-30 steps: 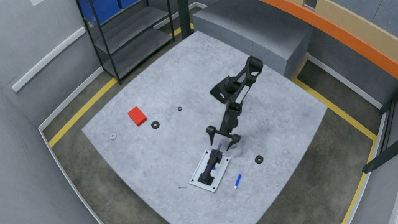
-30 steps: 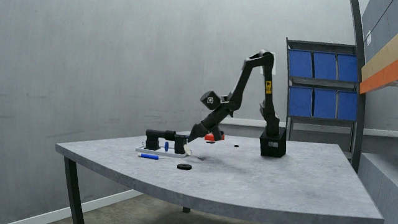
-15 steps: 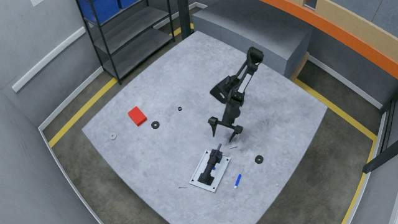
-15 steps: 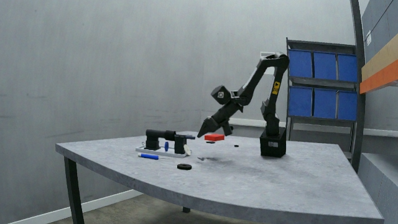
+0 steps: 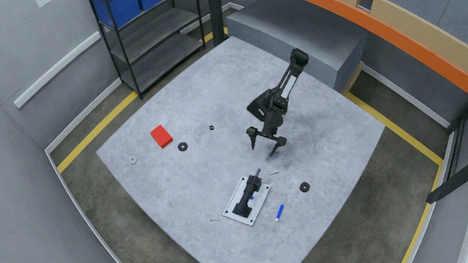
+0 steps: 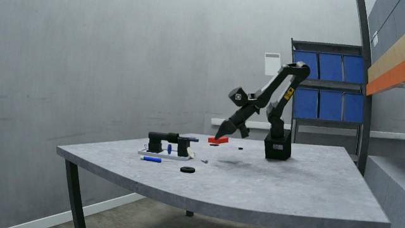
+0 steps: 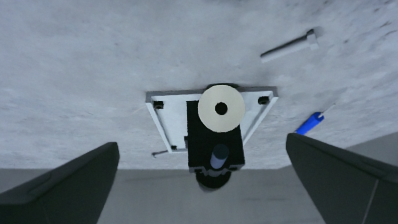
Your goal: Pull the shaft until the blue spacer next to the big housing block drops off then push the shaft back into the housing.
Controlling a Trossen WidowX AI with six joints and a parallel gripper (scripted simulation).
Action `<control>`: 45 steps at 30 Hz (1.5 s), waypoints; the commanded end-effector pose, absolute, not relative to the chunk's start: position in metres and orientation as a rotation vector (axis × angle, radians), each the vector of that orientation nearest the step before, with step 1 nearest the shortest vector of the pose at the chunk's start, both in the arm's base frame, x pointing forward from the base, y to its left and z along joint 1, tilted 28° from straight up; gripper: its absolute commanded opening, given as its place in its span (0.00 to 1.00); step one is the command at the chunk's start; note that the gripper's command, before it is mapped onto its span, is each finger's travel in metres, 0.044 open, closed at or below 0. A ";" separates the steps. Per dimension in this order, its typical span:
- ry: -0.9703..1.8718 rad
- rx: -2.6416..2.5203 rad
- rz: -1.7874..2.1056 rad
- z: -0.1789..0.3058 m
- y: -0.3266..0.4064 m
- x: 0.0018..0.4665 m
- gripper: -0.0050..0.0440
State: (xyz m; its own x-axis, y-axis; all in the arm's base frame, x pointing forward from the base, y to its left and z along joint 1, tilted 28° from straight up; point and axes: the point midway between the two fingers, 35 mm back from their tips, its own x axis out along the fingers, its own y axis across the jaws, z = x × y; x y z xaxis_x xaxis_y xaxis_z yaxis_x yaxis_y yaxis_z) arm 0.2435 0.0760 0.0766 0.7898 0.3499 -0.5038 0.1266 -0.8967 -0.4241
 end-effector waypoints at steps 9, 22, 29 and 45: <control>-0.373 -2.632 0.770 0.109 0.064 0.223 1.00; -0.365 -2.621 0.801 0.106 0.062 0.215 1.00; -0.363 -2.621 0.801 0.106 0.062 0.215 1.00; -0.359 -2.615 0.821 0.101 0.062 0.214 1.00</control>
